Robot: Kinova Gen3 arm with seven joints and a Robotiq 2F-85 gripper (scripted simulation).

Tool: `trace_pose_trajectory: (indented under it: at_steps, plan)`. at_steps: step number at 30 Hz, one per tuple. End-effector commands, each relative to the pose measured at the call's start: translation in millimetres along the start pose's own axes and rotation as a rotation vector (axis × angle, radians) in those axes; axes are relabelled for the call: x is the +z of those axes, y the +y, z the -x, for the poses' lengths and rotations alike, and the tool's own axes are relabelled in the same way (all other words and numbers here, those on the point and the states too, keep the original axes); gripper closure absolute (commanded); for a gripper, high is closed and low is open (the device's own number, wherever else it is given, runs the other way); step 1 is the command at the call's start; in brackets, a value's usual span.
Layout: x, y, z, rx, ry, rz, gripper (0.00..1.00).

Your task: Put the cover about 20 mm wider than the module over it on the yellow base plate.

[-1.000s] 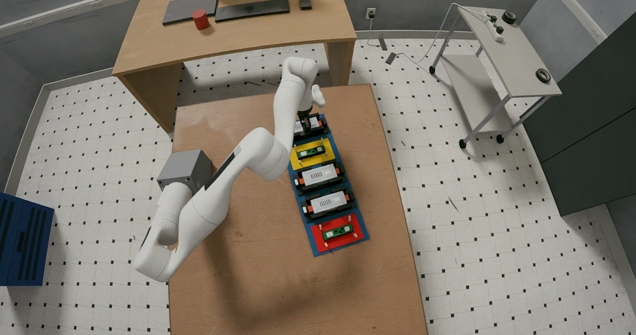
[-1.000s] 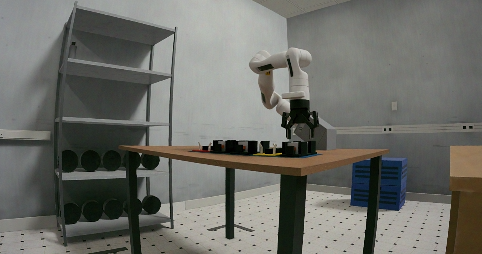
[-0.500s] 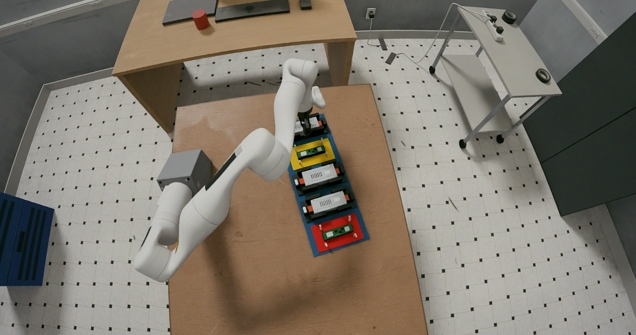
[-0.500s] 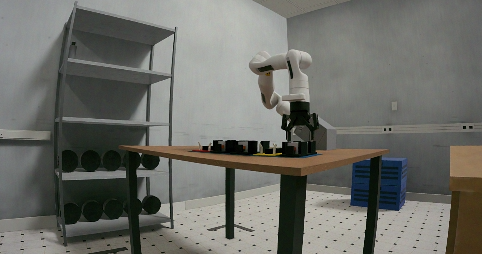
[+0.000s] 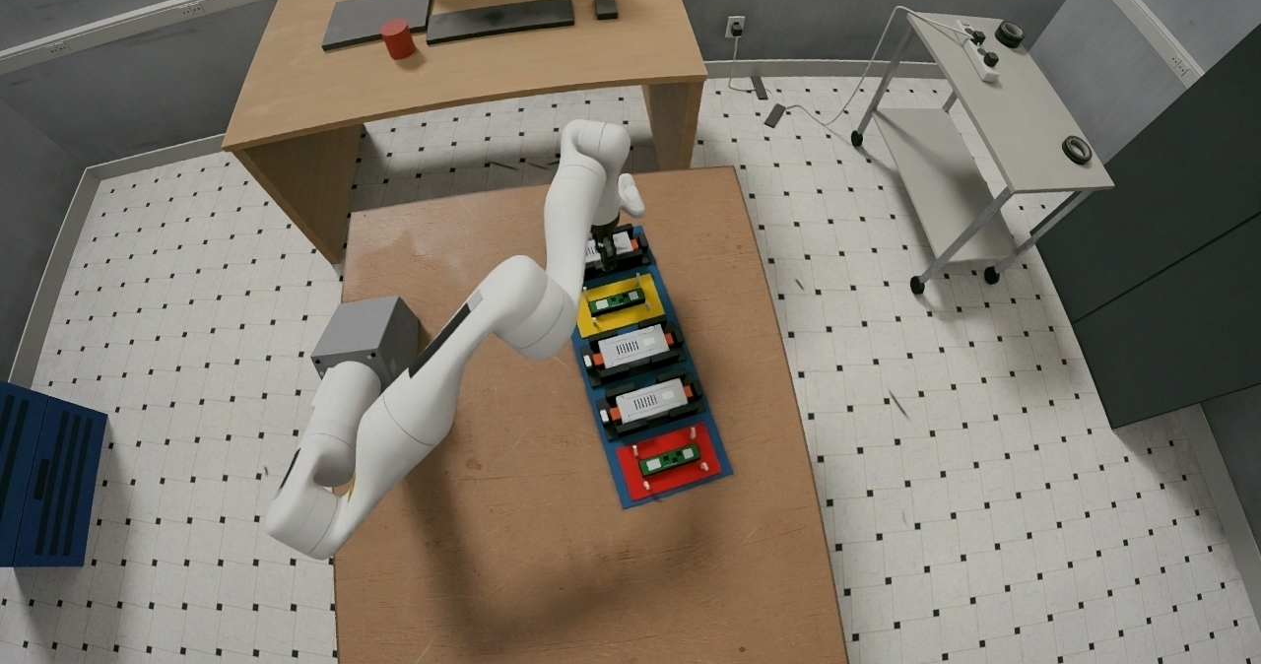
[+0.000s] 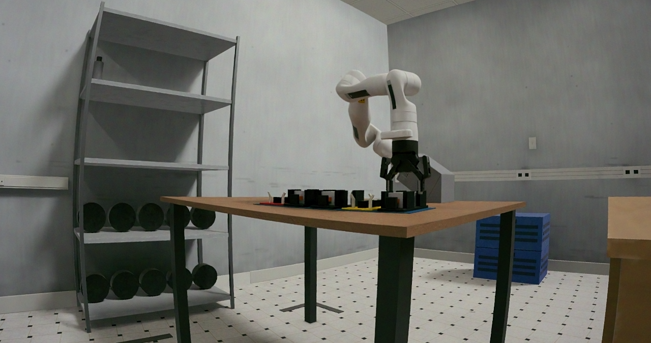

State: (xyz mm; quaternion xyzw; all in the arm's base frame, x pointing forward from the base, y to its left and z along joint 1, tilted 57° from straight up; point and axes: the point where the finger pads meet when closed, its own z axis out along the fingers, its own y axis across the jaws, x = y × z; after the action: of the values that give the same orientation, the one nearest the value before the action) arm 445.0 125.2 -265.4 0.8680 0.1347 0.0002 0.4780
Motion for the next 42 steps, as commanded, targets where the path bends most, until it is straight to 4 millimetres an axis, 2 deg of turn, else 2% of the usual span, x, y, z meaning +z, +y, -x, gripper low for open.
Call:
trace_pose_trajectory:
  at_steps: [1, 29, 30, 42]
  plan:
    - [1.7, -0.2, -0.7, 0.000, 0.002, -0.001, 0.00]
    - [15.8, -0.2, -0.7, 0.000, 0.002, -0.001, 0.00]
    - [15.7, -0.2, -0.7, 0.000, 0.002, -0.001, 0.30]
    - [15.7, -0.2, -0.7, 0.000, 0.002, -0.001, 0.30]
